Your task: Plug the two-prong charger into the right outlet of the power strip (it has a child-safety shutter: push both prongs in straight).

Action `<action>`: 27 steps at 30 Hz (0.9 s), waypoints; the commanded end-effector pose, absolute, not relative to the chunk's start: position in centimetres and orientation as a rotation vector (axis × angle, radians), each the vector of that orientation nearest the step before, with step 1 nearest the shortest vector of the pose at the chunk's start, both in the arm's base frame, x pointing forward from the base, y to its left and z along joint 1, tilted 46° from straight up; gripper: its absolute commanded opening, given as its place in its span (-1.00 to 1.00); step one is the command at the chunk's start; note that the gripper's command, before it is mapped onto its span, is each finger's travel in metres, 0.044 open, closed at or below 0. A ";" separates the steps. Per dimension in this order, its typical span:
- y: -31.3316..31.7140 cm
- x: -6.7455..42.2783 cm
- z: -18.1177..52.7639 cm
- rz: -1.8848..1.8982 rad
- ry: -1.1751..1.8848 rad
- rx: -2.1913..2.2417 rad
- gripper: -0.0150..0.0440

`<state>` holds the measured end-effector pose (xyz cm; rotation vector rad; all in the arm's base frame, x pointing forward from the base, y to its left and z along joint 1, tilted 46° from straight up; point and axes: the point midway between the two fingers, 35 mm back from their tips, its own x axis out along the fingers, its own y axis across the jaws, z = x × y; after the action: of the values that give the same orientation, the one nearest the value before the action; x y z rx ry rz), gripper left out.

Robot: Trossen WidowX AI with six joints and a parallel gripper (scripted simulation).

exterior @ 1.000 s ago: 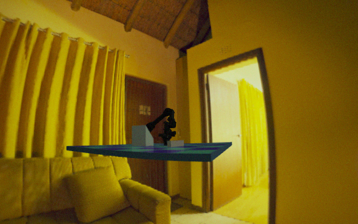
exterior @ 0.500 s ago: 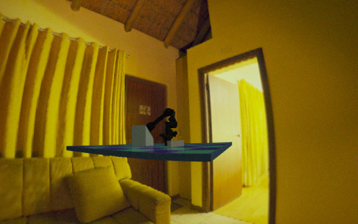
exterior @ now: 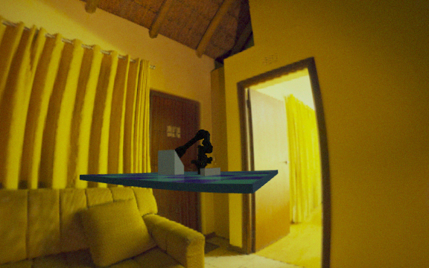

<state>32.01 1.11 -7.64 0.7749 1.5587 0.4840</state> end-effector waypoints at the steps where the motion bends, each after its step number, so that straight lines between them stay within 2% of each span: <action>1: 1.1 32.1 -7.7 0.481 1.562 0.778 -0.49; 27: 1.0 32.7 -7.7 0.481 1.562 0.778 -0.49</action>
<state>32.74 0.97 -7.69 0.7736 1.5582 0.4836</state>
